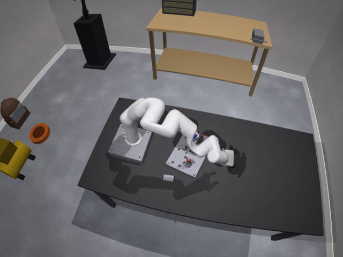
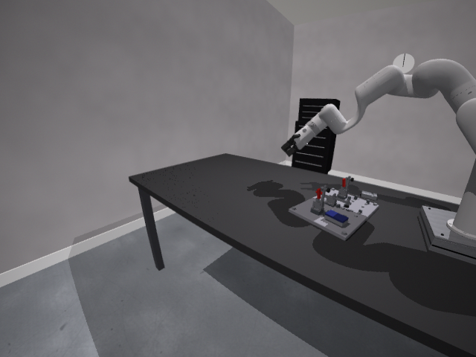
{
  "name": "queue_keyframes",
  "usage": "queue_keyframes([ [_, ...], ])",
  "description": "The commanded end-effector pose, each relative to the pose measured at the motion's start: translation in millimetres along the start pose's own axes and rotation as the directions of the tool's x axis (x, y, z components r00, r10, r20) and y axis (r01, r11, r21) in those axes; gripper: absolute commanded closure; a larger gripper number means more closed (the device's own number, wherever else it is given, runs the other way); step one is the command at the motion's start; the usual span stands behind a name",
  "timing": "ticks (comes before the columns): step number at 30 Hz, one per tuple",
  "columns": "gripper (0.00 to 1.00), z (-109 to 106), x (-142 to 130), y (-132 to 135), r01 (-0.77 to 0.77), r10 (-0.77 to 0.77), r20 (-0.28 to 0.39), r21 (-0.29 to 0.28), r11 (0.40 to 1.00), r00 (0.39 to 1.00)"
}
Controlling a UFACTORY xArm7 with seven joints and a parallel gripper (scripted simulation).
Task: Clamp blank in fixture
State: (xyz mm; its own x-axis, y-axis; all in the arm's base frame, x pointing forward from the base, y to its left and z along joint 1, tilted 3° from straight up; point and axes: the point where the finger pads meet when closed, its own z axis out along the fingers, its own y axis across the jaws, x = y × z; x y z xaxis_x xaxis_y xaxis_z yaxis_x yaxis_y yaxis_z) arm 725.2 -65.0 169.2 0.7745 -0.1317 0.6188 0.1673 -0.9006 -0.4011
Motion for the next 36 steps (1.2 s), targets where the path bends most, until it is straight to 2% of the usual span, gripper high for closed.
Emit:
queue_keyframes([
  [1, 0.0, -2, 3, -1, 0.003, -0.003, -0.005, -0.001, 1.0, 1.0],
  [21, 0.0, -1, 1, -7, -0.001, 0.001, 0.007, 0.003, 1.0, 1.0],
  [24, 0.0, -1, -7, -29, -0.013, 0.013, 0.048, 0.011, 1.0, 0.999],
  [27, 0.0, -1, -25, -68, -0.038, 0.035, 0.128, 0.017, 0.999, 0.991],
  [28, 0.0, -1, -25, -68, -0.038, 0.035, 0.128, 0.017, 0.999, 0.991],
  [29, 0.0, -2, -34, -84, -0.048, 0.045, 0.162, 0.014, 0.999, 0.986],
  [30, 0.0, -4, -44, -100, -0.059, 0.056, 0.199, 0.008, 0.998, 0.978],
  [31, 0.0, -4, -44, -100, -0.059, 0.056, 0.199, 0.008, 0.998, 0.978],
  [32, 0.0, -6, -56, -117, -0.07, 0.069, 0.239, -0.003, 0.998, 0.969],
  [34, 0.0, -6, -56, -117, -0.07, 0.069, 0.239, -0.003, 0.998, 0.969],
  [36, 0.0, -14, -84, -151, -0.09, 0.098, 0.318, -0.04, 0.995, 0.943],
])
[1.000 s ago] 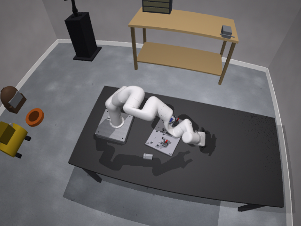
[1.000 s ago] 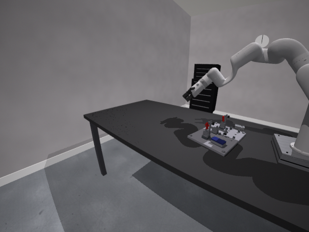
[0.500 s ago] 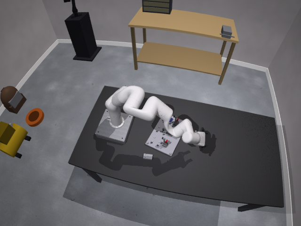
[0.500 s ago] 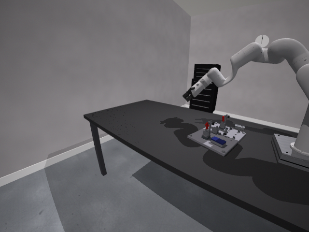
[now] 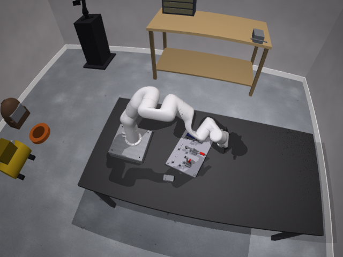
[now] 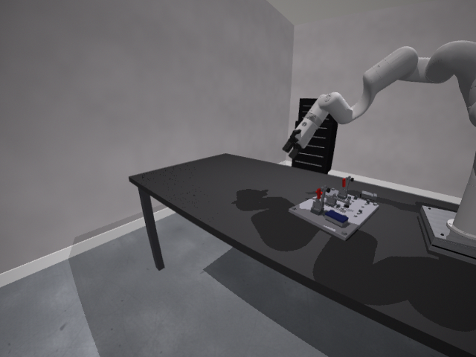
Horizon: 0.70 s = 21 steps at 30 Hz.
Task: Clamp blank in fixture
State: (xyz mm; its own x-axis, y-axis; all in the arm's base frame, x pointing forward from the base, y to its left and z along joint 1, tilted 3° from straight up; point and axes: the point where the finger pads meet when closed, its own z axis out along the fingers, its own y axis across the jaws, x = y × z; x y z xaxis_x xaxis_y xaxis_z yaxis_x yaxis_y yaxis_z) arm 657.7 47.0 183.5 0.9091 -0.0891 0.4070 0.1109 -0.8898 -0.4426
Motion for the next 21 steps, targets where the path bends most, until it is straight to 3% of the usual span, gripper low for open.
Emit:
queue_keyframes([
  [1, 0.0, -3, -29, -31, -0.028, 0.03, 0.079, -0.032, 0.999, 0.996],
  [2, 0.0, -4, -46, -46, -0.042, 0.049, 0.119, -0.056, 0.998, 0.992],
  [3, 0.0, -4, -46, -46, -0.042, 0.049, 0.119, -0.056, 0.998, 0.992],
  [5, 0.0, -8, -82, -71, -0.067, 0.089, 0.19, -0.118, 0.991, 0.978],
  [8, 0.0, -11, -101, -81, -0.078, 0.111, 0.219, -0.156, 0.985, 0.969],
  [10, 0.0, -19, -136, -96, -0.094, 0.157, 0.26, -0.238, 0.967, 0.953],
  [11, 0.0, -19, -136, -96, -0.094, 0.157, 0.26, -0.238, 0.967, 0.953],
  [13, 0.0, -28, -167, -105, -0.105, 0.199, 0.278, -0.32, 0.942, 0.94],
  [15, 0.0, -28, -167, -105, -0.105, 0.199, 0.278, -0.32, 0.942, 0.94],
  [18, 0.0, -41, -204, -110, -0.115, 0.249, 0.275, -0.424, 0.898, 0.929],
  [21, 0.0, -50, -225, -110, -0.123, 0.278, 0.257, -0.49, 0.863, 0.926],
])
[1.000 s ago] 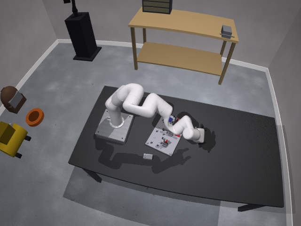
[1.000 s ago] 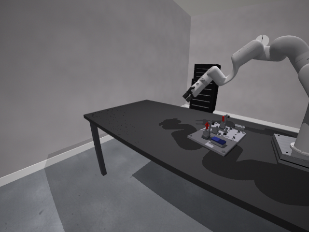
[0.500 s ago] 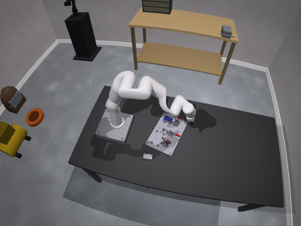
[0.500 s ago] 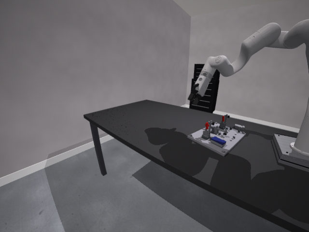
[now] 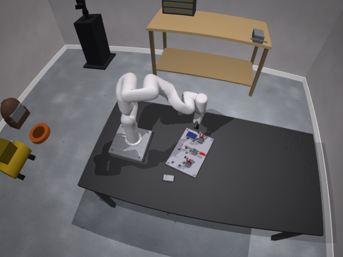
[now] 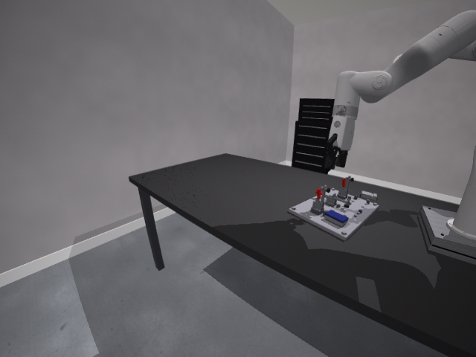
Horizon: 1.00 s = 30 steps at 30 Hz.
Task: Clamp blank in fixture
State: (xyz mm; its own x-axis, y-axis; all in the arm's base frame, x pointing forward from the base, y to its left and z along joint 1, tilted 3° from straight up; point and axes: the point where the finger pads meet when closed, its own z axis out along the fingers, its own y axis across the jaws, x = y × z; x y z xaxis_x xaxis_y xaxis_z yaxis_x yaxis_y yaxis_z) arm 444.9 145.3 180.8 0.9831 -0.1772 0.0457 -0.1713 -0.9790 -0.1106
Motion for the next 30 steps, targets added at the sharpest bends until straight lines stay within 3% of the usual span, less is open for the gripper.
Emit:
queue_keyframes([
  [1, 0.0, -1.7, -28.1, 8.4, -0.045, 0.045, -0.009, -0.086, 0.995, 0.999],
  [13, 0.0, -1.9, -35.0, 11.0, -0.057, 0.056, -0.014, -0.107, 0.993, 0.998],
  [14, 0.53, -1.9, -35.0, 11.0, -0.057, 0.056, -0.014, -0.107, 0.993, 0.998],
  [30, 0.53, -1.9, -35.0, 11.0, -0.057, 0.056, -0.014, -0.107, 0.993, 0.998],
])
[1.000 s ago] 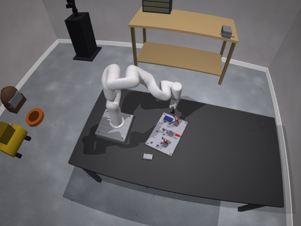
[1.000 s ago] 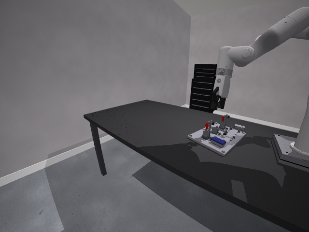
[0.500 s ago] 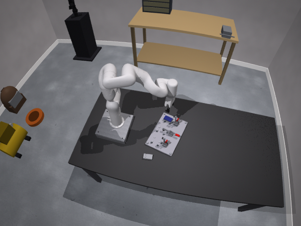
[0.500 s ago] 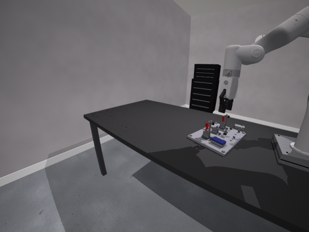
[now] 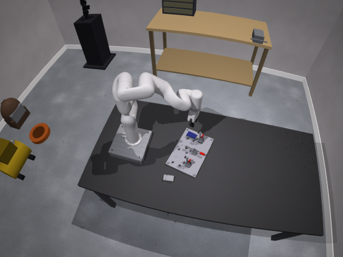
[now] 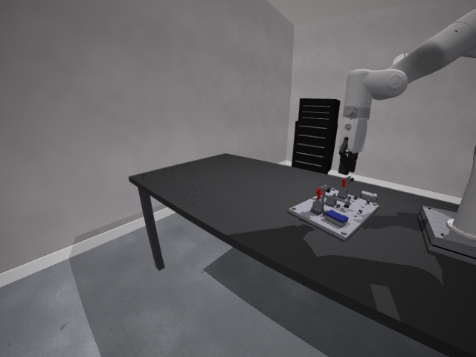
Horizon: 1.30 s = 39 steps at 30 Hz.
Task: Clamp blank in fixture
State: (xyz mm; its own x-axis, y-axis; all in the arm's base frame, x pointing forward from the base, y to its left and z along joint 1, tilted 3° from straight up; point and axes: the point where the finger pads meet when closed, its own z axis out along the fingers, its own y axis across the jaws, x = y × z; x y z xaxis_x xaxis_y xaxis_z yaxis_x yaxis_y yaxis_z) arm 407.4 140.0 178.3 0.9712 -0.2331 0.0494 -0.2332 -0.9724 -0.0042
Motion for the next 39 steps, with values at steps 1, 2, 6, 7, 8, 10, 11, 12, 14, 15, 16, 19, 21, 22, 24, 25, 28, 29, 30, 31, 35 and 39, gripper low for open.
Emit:
queue_keyframes([
  [1, 0.53, -1.6, 1.0, -0.8, 0.0, 0.0, -0.004, 0.002, 1.0, 1.0],
  [2, 0.53, -1.6, 1.0, -0.8, 0.0, 0.0, -0.004, 0.002, 1.0, 1.0],
  [6, 0.53, -1.6, 1.0, -0.8, 0.0, 0.0, -0.004, 0.002, 1.0, 1.0],
  [7, 0.53, -1.6, 1.0, -0.8, 0.0, 0.0, -0.004, 0.002, 1.0, 1.0],
  [8, 0.53, -1.6, 1.0, -0.8, 0.0, 0.0, -0.004, 0.002, 1.0, 1.0],
  [10, 0.53, -1.6, 1.0, -0.8, 0.0, 0.0, -0.004, 0.002, 1.0, 1.0],
  [11, 0.53, -1.6, 1.0, -0.8, 0.0, 0.0, -0.004, 0.002, 1.0, 1.0],
  [12, 0.53, -1.6, 1.0, -0.8, 0.0, 0.0, -0.004, 0.002, 1.0, 1.0],
  [14, 0.53, -1.6, 1.0, -0.8, 0.0, 0.0, -0.004, 0.002, 1.0, 1.0],
  [15, 0.53, -1.6, 1.0, -0.8, 0.0, 0.0, -0.004, 0.002, 1.0, 1.0],
  [16, 0.53, -1.6, 1.0, -0.8, 0.0, 0.0, -0.004, 0.002, 1.0, 1.0],
  [19, 1.0, -1.6, 1.0, -0.8, 0.0, 0.0, -0.004, 0.002, 1.0, 1.0],
  [21, 1.0, -1.6, 1.0, -0.8, 0.0, 0.0, -0.004, 0.002, 1.0, 1.0],
  [22, 1.0, -1.6, 1.0, -0.8, 0.0, 0.0, -0.004, 0.002, 1.0, 1.0],
  [24, 1.0, -1.6, 1.0, -0.8, 0.0, 0.0, -0.004, 0.002, 1.0, 1.0],
  [25, 1.0, -1.6, 1.0, -0.8, 0.0, 0.0, -0.004, 0.002, 1.0, 1.0],
  [28, 1.0, -1.6, 1.0, -0.8, 0.0, 0.0, -0.004, 0.002, 1.0, 1.0],
  [29, 1.0, -1.6, 1.0, -0.8, 0.0, 0.0, -0.004, 0.002, 1.0, 1.0],
  [30, 1.0, -1.6, 1.0, -0.8, 0.0, 0.0, -0.004, 0.002, 1.0, 1.0],
  [31, 1.0, -1.6, 1.0, -0.8, 0.0, 0.0, -0.004, 0.002, 1.0, 1.0],
  [35, 1.0, -1.6, 1.0, -0.8, 0.0, 0.0, -0.004, 0.002, 1.0, 1.0],
  [39, 1.0, -1.6, 1.0, -0.8, 0.0, 0.0, -0.004, 0.002, 1.0, 1.0],
])
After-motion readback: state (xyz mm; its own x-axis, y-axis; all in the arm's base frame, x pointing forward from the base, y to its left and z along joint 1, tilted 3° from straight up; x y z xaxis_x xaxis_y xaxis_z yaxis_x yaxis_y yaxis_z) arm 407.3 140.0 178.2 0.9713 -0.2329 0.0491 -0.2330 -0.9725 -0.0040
